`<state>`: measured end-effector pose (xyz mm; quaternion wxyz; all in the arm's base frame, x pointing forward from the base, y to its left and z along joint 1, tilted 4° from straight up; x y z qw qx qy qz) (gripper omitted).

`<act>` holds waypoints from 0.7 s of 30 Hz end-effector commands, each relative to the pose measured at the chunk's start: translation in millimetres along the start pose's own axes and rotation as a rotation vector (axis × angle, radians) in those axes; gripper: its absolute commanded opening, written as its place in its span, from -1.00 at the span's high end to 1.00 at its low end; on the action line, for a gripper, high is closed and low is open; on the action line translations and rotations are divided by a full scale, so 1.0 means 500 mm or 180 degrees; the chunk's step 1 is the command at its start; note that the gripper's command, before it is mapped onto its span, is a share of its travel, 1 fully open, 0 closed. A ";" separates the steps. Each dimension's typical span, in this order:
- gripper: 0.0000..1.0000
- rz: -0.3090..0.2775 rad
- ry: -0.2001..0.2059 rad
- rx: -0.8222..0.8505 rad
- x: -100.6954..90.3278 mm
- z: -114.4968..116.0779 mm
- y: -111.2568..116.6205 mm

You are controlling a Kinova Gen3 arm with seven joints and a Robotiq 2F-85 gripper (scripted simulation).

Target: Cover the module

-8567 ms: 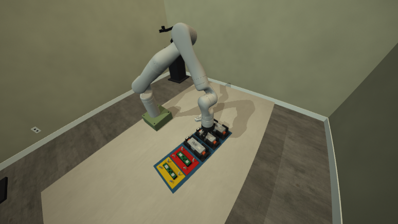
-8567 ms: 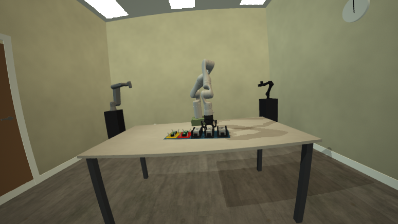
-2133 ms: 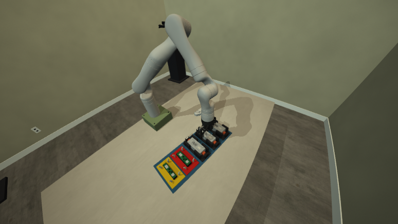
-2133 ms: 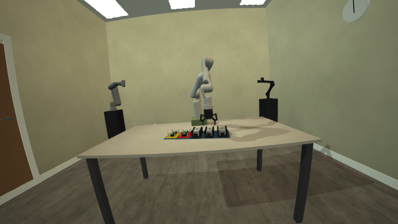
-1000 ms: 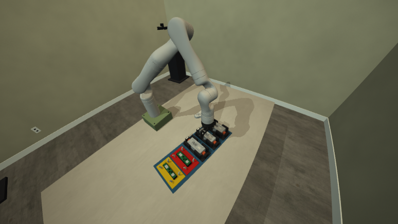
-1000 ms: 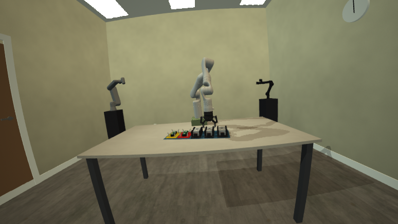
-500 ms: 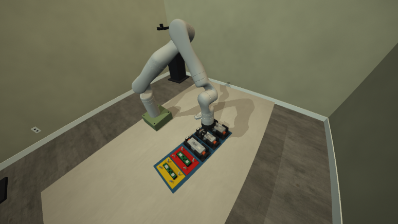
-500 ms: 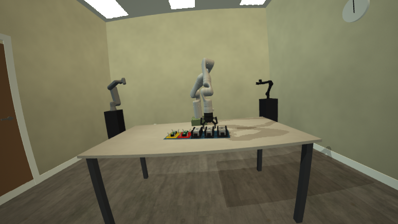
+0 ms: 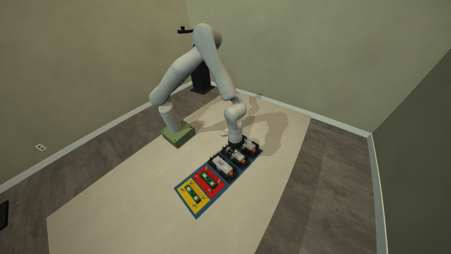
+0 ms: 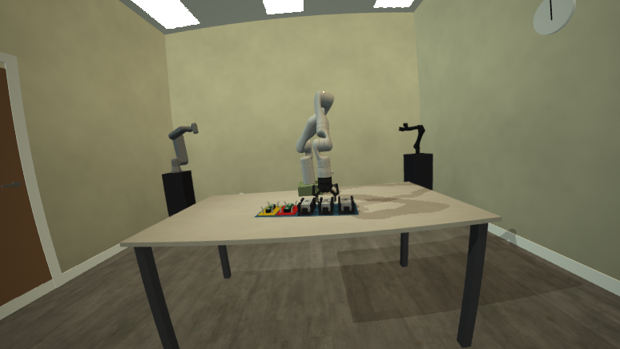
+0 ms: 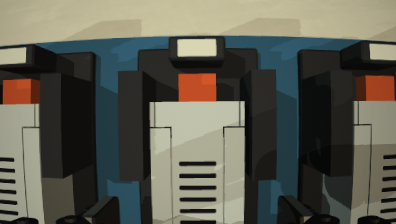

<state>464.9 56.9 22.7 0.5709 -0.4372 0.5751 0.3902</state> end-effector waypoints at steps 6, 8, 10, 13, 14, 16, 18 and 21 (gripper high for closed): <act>-1.00 -0.0005 -0.0004 0.0000 0.001 0.001 -0.001; -1.00 -0.0005 -0.0004 0.0000 0.003 0.001 -0.001; -1.00 -0.0005 -0.0004 0.0000 0.007 0.001 -0.001; -1.00 -0.0005 -0.0004 0.0000 0.013 0.001 -0.001; -1.00 -0.0005 -0.0004 0.0000 0.015 0.001 -0.001; -1.00 -0.0005 -0.0004 0.0000 0.019 0.001 -0.001; -1.00 -0.0005 -0.0004 0.0000 0.021 0.001 -0.001; -1.00 -0.0005 -0.0004 0.0000 0.021 0.001 -0.001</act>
Point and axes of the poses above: the point where the finger pads meet when closed, its own x axis out along the fingers, its own z axis across the jaws, y = z × x, the point moved 4 cm from there along -x, back along the fingers, and after that the axes turned 6 degrees about x, right-handed, at the moved point
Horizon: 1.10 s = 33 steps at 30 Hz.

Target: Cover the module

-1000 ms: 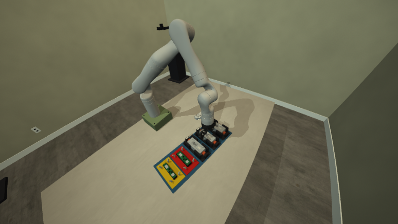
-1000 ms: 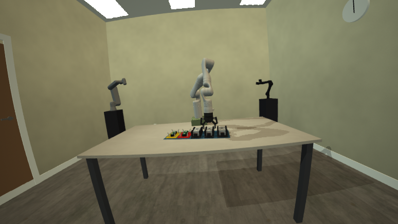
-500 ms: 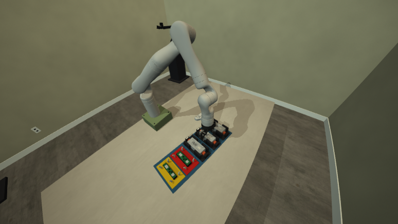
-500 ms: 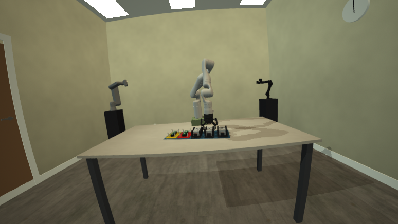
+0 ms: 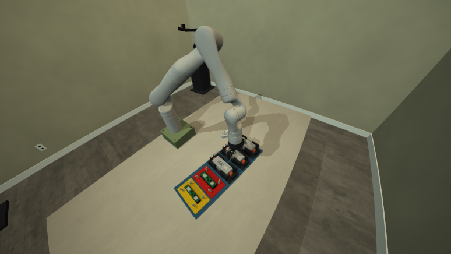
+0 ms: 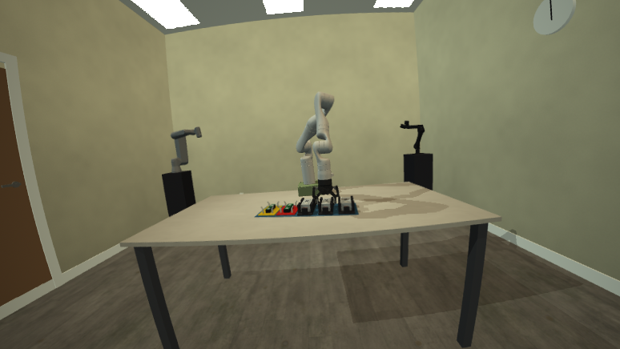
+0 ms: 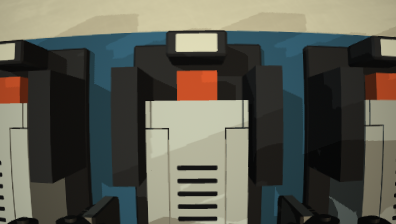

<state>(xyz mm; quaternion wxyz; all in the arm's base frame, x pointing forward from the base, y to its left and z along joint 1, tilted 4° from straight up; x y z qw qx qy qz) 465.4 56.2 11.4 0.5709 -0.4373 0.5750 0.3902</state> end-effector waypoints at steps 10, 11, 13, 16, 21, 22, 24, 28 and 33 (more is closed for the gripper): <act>-0.39 -0.0005 -0.0003 0.0000 -0.001 0.001 -0.001; -0.39 -0.0005 -0.0003 0.0000 -0.001 0.001 -0.001; -0.39 -0.0005 -0.0003 0.0000 -0.001 0.001 -0.001; -0.39 -0.0005 -0.0003 0.0000 -0.001 0.001 -0.001; -0.39 -0.0005 -0.0003 0.0000 -0.001 0.001 -0.001; -0.39 -0.0005 -0.0003 0.0000 -0.001 0.001 -0.001; -0.39 -0.0005 -0.0003 0.0000 -0.001 0.001 -0.001; -0.39 -0.0005 -0.0003 0.0000 -0.001 0.001 -0.001; -0.39 -0.0005 -0.0003 0.0000 -0.001 0.001 -0.001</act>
Point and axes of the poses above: the point where the finger pads meet when closed, its own x axis out along the fingers, its own z axis across the jaws, y = z × x, the point moved 4 cm from there along -x, back along the fingers, and after that the axes turned 6 degrees about x, right-handed, at the moved point
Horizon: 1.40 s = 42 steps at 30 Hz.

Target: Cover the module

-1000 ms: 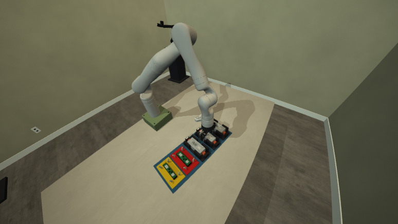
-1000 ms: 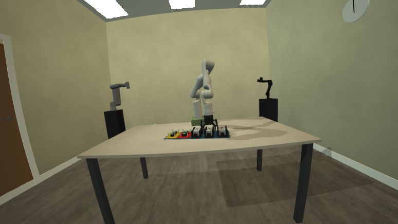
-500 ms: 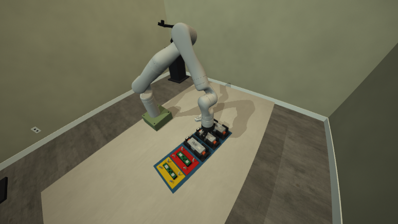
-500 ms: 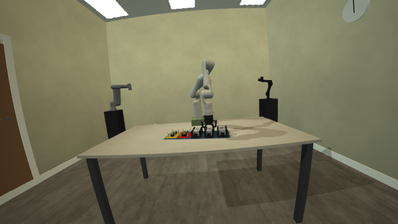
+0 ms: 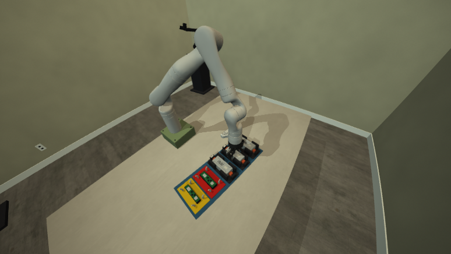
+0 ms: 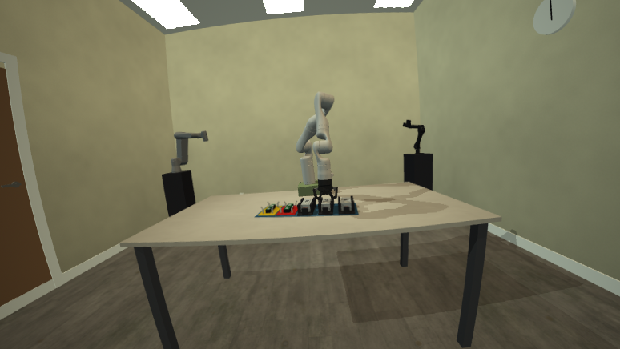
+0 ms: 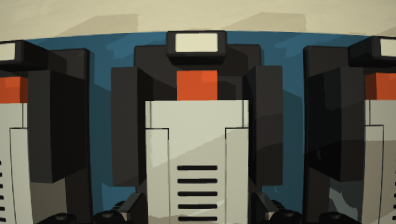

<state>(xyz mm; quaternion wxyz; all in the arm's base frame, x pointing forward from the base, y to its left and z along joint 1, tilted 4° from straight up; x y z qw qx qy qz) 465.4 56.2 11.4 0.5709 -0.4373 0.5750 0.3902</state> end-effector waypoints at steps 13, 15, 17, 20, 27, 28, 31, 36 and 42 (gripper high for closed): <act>1.00 -0.0005 -0.0003 0.0000 -0.001 0.001 -0.001; 1.00 -0.0005 -0.0003 0.0000 -0.001 0.001 -0.001; 1.00 -0.0005 -0.0003 0.0000 -0.001 0.001 -0.001; 1.00 -0.0005 -0.0003 0.0000 -0.001 0.001 -0.001; 1.00 -0.0005 -0.0004 0.0000 -0.002 0.001 -0.001; 1.00 -0.0005 -0.0004 0.0000 -0.002 0.001 -0.001; 1.00 -0.0005 -0.0004 0.0000 -0.002 0.001 -0.001; 1.00 -0.0005 -0.0004 0.0000 -0.002 0.001 -0.001; 1.00 -0.0005 -0.0004 0.0000 -0.002 0.001 -0.001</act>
Point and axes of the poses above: the point where the finger pads meet when closed, its own x axis out along the fingers, its own z axis across the jaws, y = z × x, the point moved 4 cm from there along -x, back along the fingers, and after that the axes turned 6 degrees about x, right-handed, at the moved point
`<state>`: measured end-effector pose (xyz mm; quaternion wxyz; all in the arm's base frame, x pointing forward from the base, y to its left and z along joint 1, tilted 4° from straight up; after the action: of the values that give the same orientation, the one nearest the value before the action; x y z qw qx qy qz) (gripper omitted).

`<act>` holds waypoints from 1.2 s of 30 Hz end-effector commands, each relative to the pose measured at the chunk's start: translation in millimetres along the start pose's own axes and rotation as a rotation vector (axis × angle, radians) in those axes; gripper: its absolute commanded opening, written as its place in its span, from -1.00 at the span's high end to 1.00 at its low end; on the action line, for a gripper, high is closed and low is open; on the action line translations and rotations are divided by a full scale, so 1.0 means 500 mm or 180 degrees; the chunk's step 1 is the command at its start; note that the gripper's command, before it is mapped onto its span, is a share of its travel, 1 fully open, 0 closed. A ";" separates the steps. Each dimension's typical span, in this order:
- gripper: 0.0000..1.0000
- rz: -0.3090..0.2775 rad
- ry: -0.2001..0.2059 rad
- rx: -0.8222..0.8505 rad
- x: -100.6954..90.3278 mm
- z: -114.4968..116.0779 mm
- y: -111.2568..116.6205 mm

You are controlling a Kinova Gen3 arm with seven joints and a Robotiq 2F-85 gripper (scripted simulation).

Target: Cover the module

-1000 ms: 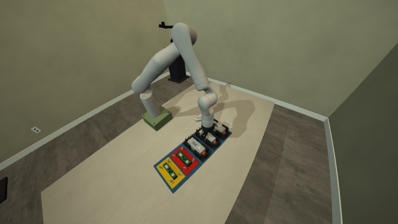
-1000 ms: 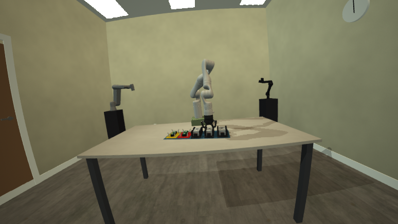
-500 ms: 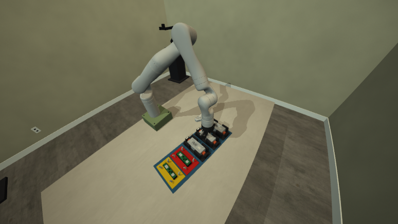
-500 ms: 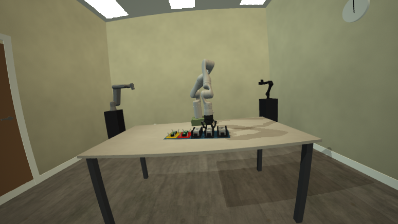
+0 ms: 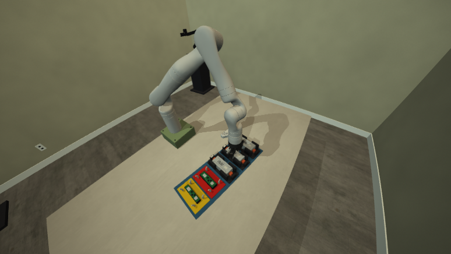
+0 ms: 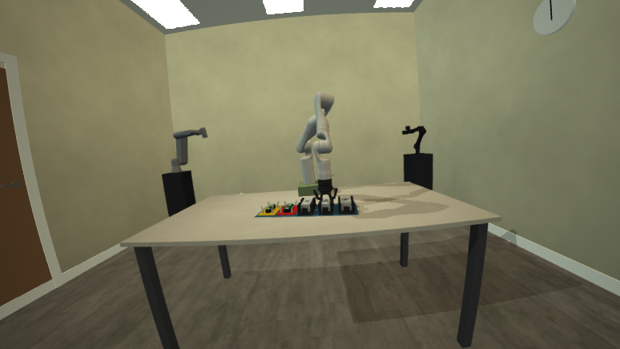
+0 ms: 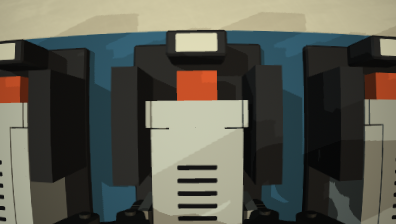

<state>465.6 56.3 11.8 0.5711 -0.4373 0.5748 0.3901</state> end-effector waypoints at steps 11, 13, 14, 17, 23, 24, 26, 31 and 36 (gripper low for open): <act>1.00 -0.0003 -0.0003 0.0000 -0.001 0.001 -0.001; 1.00 -0.0003 -0.0003 0.0000 -0.001 0.001 -0.001; 1.00 -0.0003 -0.0003 0.0000 -0.007 0.001 -0.001; 1.00 -0.0003 -0.0003 0.0000 -0.025 0.001 -0.001; 1.00 -0.0003 -0.0003 0.0000 -0.061 0.001 -0.001; 1.00 -0.0003 -0.0003 0.0000 -0.061 0.001 -0.001; 1.00 -0.0003 -0.0003 0.0000 -0.061 0.001 -0.001; 1.00 -0.0003 -0.0002 0.0000 -0.067 0.000 -0.001; 1.00 -0.0003 -0.0002 0.0000 -0.097 0.000 -0.001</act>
<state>464.0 58.7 54.6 0.5711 -0.4373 0.5748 0.3901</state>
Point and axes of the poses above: the point where the finger pads meet when closed, its own x axis out along the fingers, its own z axis across the jaws, y = z × x, the point moved 4 cm from there along -x, back along the fingers, and after that the axes turned 6 degrees about x, right-handed, at the moved point
